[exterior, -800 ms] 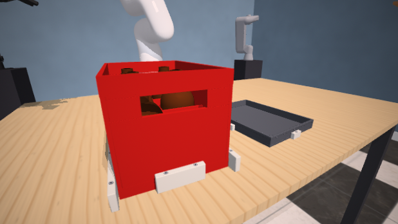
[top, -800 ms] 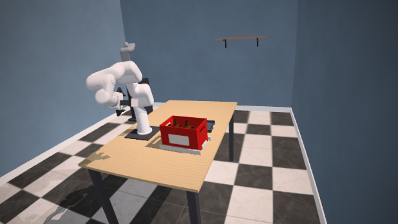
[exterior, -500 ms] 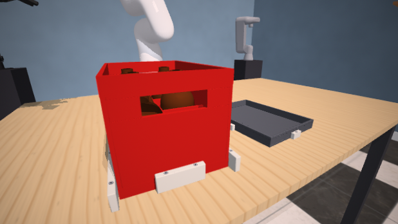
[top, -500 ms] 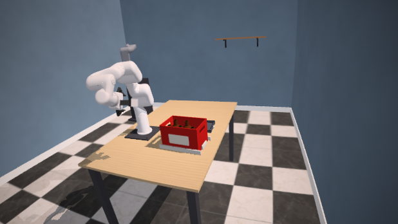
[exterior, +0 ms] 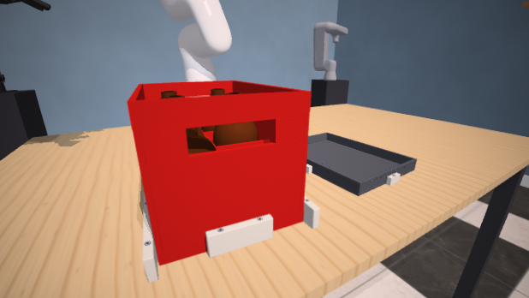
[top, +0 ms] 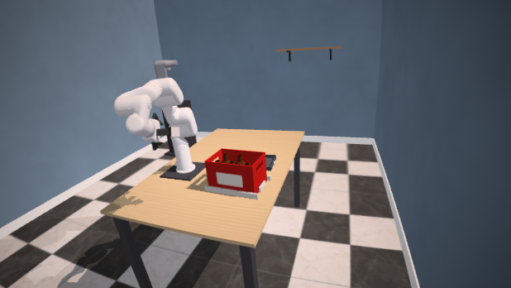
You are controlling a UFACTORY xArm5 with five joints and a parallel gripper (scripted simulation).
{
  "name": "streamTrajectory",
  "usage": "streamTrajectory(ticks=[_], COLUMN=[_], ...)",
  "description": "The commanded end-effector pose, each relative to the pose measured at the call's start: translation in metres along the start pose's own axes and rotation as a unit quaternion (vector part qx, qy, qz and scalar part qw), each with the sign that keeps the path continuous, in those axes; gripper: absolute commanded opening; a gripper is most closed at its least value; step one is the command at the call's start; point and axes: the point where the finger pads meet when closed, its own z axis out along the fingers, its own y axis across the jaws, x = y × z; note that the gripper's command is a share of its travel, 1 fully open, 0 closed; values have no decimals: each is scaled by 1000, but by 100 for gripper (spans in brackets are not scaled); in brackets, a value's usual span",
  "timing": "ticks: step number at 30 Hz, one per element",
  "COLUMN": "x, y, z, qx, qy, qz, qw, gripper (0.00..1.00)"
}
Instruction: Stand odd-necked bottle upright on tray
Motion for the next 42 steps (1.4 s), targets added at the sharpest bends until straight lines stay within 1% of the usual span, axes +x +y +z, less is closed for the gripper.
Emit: streamTrajectory(ticks=[1,2,4,8,10,11,14,18,21,25,27,28,30,31,37,42], x=[21,30,43,73,73,90,107,138,161,192,192,212,220,227,273,308], y=[13,19,27,43,43,51,58,69,75,81,81,83,84,84,83,78], z=[2,3,4,8,8,11,13,19,24,33,33,39,41,44,63,81], qx=[-40,-57,-79,-124,-124,-148,-169,-205,-228,-254,-254,-268,-274,-278,-302,-315], qy=[-24,-36,-52,-89,-89,-111,-133,-174,-204,-244,-244,-269,-280,-288,-344,-387], qz=[-52,-75,-109,-184,-184,-226,-266,-340,-392,-459,-459,-500,-516,-529,-614,-673], qw=[998,995,990,971,971,956,940,901,868,816,816,778,762,748,643,546], gripper=[100,100,100,100,100,100,100,100,100,100,100,100,100,100,100,100])
